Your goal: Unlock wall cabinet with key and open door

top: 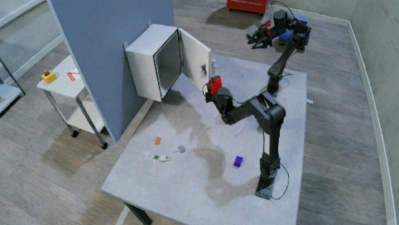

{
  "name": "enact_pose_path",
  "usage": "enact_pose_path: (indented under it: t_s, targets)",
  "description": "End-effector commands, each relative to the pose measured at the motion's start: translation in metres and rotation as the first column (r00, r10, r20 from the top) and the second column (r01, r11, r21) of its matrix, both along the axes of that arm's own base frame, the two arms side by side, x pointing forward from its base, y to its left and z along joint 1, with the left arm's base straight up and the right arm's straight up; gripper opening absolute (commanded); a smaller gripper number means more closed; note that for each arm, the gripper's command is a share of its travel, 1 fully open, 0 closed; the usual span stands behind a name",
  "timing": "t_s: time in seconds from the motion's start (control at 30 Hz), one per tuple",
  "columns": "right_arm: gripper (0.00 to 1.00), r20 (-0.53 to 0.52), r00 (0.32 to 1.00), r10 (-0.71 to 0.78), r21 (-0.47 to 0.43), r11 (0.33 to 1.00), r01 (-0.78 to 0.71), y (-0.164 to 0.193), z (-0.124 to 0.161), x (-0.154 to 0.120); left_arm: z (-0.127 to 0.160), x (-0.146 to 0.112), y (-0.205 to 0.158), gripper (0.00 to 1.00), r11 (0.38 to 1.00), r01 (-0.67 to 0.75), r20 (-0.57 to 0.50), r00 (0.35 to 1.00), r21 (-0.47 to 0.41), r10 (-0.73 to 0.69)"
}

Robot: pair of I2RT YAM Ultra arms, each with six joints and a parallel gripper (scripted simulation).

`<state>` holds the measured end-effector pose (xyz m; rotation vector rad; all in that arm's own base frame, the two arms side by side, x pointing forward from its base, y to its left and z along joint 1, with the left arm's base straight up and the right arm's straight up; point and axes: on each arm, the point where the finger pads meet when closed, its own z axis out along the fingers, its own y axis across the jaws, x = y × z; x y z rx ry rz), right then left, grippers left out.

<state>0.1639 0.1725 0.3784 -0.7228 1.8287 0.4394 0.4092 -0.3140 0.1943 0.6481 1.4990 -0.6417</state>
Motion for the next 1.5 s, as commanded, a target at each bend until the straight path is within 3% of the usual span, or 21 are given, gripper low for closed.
enact_pose_path:
  t_s: [0.0,0.07,0.37,1.37,1.47]
  targets:
    - [0.43,0.010,1.000,-0.001,0.012,1.000,0.001,-0.001,0.004,0.000,0.026,-0.001,0.001,0.08,0.995,-0.086,0.047,0.995,-0.048,0.088]
    - [0.43,0.010,1.000,-0.001,0.012,1.000,0.001,-0.001,0.004,0.000,0.032,-0.005,-0.007,0.08,0.991,-0.116,0.054,0.991,-0.059,0.120]
    - [0.43,0.010,1.000,-0.001,0.012,1.000,0.001,-0.001,0.004,0.000,0.006,-0.015,-0.044,0.08,0.966,-0.257,0.013,0.966,-0.012,0.257]
    - [0.43,0.010,1.000,-0.001,0.012,1.000,0.001,-0.001,0.004,0.000,0.004,-0.037,-0.133,0.08,0.812,-0.584,0.013,0.811,-0.014,0.584]
    - [0.43,0.010,1.000,-0.001,0.012,1.000,0.001,-0.001,0.004,0.000,0.021,-0.038,-0.131,0.08,0.811,-0.584,0.008,0.811,-0.044,0.585]
